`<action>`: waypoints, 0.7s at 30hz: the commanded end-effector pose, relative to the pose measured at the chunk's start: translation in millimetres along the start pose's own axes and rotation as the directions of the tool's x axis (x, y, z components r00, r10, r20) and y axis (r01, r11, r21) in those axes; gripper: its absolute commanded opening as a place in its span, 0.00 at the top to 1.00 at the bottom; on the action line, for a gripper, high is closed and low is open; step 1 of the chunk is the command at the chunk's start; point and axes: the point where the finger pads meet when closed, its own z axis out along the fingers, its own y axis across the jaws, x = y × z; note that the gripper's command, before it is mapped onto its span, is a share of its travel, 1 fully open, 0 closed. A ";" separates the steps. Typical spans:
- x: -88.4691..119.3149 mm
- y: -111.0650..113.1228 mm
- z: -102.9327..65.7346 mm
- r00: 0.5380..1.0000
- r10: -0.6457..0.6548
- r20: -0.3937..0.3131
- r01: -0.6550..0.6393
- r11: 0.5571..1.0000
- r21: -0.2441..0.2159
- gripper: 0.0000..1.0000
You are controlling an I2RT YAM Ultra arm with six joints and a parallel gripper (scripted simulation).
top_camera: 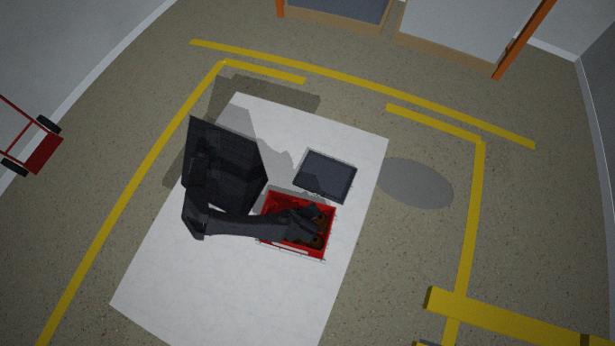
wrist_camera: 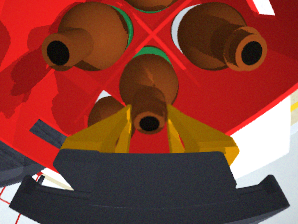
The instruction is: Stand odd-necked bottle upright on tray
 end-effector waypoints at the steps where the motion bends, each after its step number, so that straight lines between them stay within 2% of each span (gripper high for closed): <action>1: -7.6 5.1 -2.2 1.000 -0.019 0.013 0.019 1.000 0.000 1.00; 5: -7.6 5.1 -2.2 1.000 -0.019 0.013 0.019 1.000 0.000 1.00; 6: -7.6 5.1 -2.2 1.000 -0.019 0.013 0.019 1.000 0.000 0.39; 21: -7.6 5.2 -2.2 1.000 -0.019 0.013 0.019 1.000 0.000 0.39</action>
